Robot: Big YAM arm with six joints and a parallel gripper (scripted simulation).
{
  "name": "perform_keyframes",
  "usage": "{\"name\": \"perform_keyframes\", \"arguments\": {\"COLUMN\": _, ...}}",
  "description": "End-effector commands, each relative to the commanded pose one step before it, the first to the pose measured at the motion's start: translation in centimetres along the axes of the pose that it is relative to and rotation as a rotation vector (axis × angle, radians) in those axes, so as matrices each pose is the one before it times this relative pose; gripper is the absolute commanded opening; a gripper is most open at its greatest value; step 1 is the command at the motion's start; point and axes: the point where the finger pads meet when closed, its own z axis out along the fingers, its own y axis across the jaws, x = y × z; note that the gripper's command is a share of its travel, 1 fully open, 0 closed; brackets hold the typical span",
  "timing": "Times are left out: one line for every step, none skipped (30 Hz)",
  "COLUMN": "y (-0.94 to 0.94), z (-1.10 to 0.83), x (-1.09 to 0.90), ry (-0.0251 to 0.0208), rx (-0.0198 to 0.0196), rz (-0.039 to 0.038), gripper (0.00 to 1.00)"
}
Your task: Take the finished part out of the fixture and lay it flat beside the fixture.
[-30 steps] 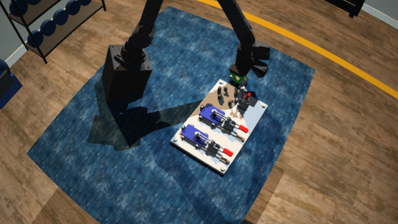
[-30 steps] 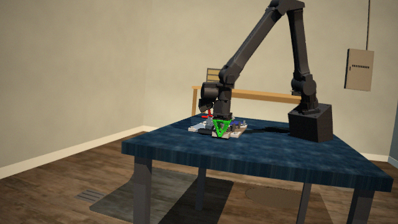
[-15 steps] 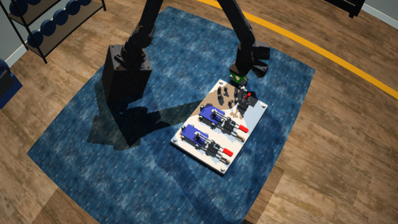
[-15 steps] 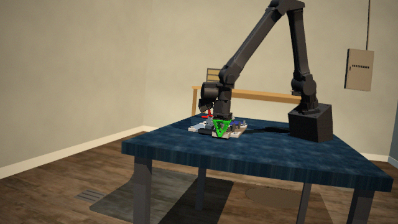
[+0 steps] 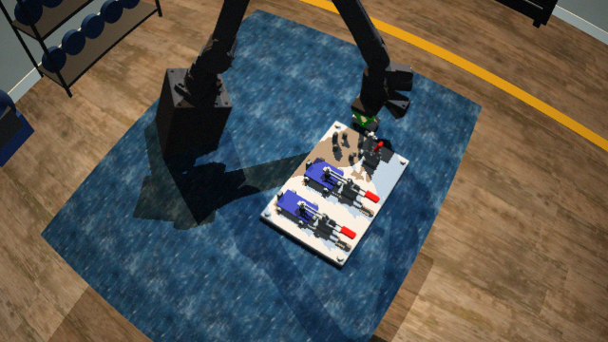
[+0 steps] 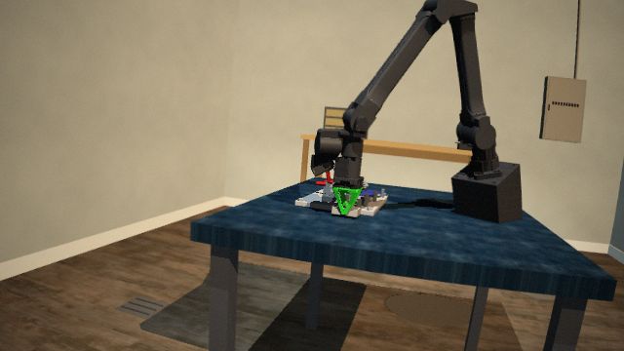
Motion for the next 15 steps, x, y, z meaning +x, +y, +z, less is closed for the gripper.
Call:
{"name": "perform_keyframes", "arguments": {"y": 0.025, "z": 0.740, "x": 0.416, "ry": 0.00285, "rx": 0.00179, "rz": 0.00776, "gripper": 0.00}}
{"name": "perform_keyframes", "arguments": {"y": 0.103, "z": -0.130, "x": -0.061, "ry": -0.00331, "rx": -0.00248, "rz": -0.00119, "gripper": 0.00}}
{"name": "perform_keyframes", "arguments": {"y": 0.114, "z": -0.188, "x": -0.098, "ry": -0.00465, "rx": -0.00309, "rz": -0.00105, "gripper": 0.00}}
{"name": "perform_keyframes", "arguments": {"y": 0.053, "z": -0.107, "x": -0.069, "ry": -0.00291, "rx": -0.00173, "rz": -0.00028, "gripper": 0.00}}
{"name": "perform_keyframes", "arguments": {"y": 0.000, "z": 0.000, "x": 0.000, "ry": 0.00000, "rx": 0.00000, "rz": 0.00000, "gripper": 0.00}}
{"name": "perform_keyframes", "arguments": {"y": 0.000, "z": 0.000, "x": 0.000, "ry": 0.00000, "rx": 0.00000, "rz": 0.00000, "gripper": 0.00}}
{"name": "perform_keyframes", "arguments": {"y": -0.130, "z": 0.046, "x": -0.057, "ry": 0.00002, "rx": 0.00136, "rz": 0.00276, "gripper": 0.00}}
{"name": "perform_keyframes", "arguments": {"y": -0.052, "z": 0.129, "x": 0.056, "ry": 0.00245, "rx": 0.00157, "rz": 0.00038, "gripper": 0.00}}
{"name": "perform_keyframes", "arguments": {"y": -0.036, "z": 0.109, "x": 0.052, "ry": 0.00214, "rx": 0.00123, "rz": 0.00016, "gripper": 0.00}}
{"name": "perform_keyframes", "arguments": {"y": -0.023, "z": 0.079, "x": 0.039, "ry": 0.00159, "rx": 0.00076, "rz": 0.00009, "gripper": 0.00}}
{"name": "perform_keyframes", "arguments": {"y": -0.017, "z": 0.056, "x": 0.026, "ry": 0.00105, "rx": 0.00062, "rz": 0.00005, "gripper": 0.00}}
{"name": "perform_keyframes", "arguments": {"y": 0.014, "z": -0.011, "x": -0.005, "ry": -0.00037, "rx": -0.00028, "rz": -0.00019, "gripper": 0.00}}
{"name": "perform_keyframes", "arguments": {"y": 0.058, "z": -0.103, "x": -0.049, "ry": -0.00235, "rx": -0.00155, "rz": -0.00055, "gripper": 0.00}}
{"name": "perform_keyframes", "arguments": {"y": 0.051, "z": -0.094, "x": -0.044, "ry": -0.00210, "rx": -0.00138, "rz": -0.00047, "gripper": 0.00}}
{"name": "perform_keyframes", "arguments": {"y": 0.017, "z": -0.031, "x": -0.015, "ry": -0.00070, "rx": -0.00046, "rz": -0.00016, "gripper": 0.00}}
